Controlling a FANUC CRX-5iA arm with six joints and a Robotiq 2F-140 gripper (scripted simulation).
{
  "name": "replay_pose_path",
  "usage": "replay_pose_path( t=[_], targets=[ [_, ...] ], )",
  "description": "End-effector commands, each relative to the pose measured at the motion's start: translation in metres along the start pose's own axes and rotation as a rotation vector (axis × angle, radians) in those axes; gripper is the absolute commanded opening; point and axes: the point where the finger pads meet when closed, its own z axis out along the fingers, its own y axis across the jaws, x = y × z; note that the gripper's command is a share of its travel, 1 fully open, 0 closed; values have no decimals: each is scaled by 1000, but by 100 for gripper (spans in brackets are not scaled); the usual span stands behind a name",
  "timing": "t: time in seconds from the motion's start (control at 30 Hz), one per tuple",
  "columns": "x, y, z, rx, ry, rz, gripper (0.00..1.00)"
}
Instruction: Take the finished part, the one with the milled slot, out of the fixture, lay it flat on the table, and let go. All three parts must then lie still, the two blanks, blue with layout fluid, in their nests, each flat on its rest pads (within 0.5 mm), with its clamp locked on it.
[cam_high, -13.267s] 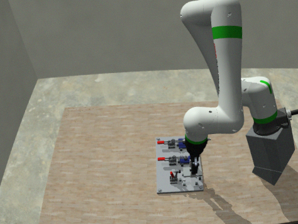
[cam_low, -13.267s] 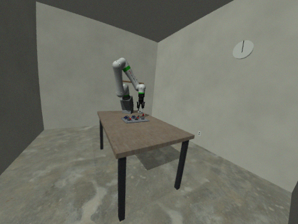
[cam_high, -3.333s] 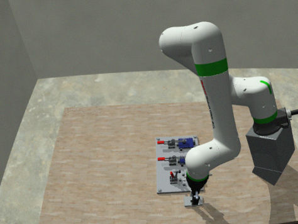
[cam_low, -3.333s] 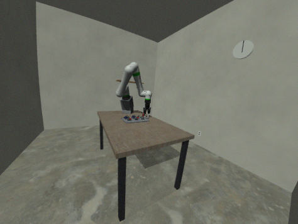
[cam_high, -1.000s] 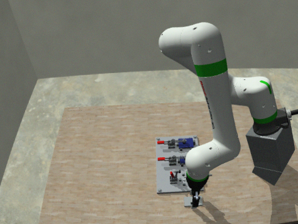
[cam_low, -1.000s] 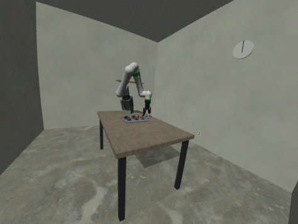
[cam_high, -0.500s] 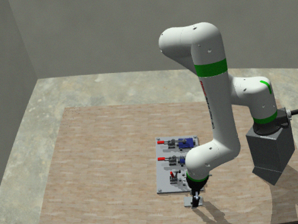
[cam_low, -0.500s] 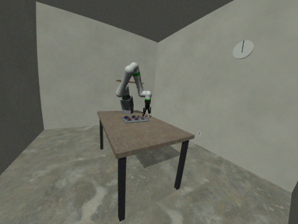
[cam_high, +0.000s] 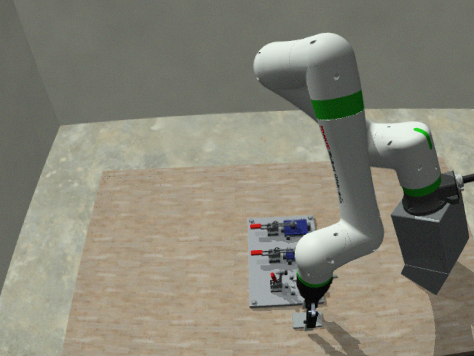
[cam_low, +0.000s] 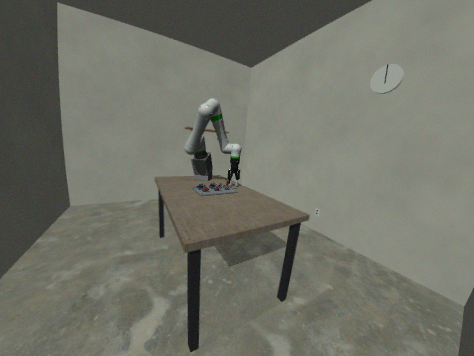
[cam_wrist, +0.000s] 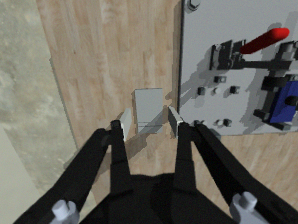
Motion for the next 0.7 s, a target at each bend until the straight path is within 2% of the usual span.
replay_pose_path(
  t=[0.0,0.17,0.53,0.67],
  targets=[
    [0,0,-4,0,0,0,47],
    [0,0,-15,0,0,0,47],
    [0,0,-57,0,0,0,47],
    [0,0,-65,0,0,0,47]
  ],
)
